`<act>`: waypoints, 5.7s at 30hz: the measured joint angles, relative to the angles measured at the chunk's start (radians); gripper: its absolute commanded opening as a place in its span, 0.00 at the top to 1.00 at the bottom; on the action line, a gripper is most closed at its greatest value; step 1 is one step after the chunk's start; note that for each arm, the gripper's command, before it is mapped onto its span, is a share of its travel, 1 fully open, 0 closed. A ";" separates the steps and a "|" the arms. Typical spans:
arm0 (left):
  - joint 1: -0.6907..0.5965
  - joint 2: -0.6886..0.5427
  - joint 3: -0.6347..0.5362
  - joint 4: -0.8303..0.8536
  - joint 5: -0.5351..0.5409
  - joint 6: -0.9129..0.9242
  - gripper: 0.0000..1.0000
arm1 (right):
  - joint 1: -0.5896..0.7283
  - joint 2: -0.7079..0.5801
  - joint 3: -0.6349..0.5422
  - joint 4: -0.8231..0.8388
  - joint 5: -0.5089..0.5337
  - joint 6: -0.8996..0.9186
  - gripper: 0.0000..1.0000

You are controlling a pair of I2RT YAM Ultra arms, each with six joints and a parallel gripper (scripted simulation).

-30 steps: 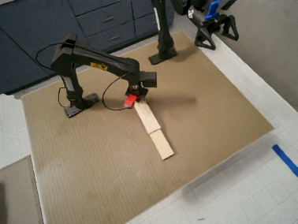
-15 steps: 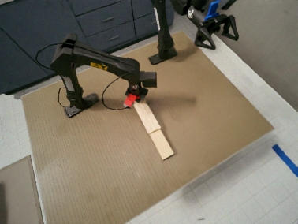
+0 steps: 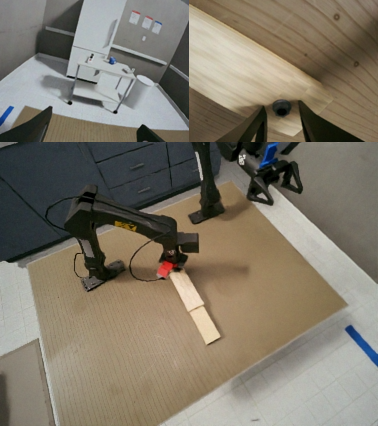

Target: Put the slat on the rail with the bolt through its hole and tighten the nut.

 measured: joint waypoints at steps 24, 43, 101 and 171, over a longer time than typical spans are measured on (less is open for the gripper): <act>0.000 0.000 0.000 0.000 0.000 0.000 0.00 | 0.000 0.000 0.000 0.000 0.000 -0.706 0.66; 0.000 0.000 0.000 0.000 0.000 0.000 0.00 | 0.000 0.000 0.000 -0.003 0.000 -1.549 0.66; 0.000 0.000 0.000 0.000 0.000 0.000 0.00 | 0.000 0.000 0.012 -0.023 0.000 -3.174 0.66; 0.000 0.000 0.000 0.000 0.000 0.000 0.00 | 0.000 0.010 0.010 0.013 0.000 -3.174 0.70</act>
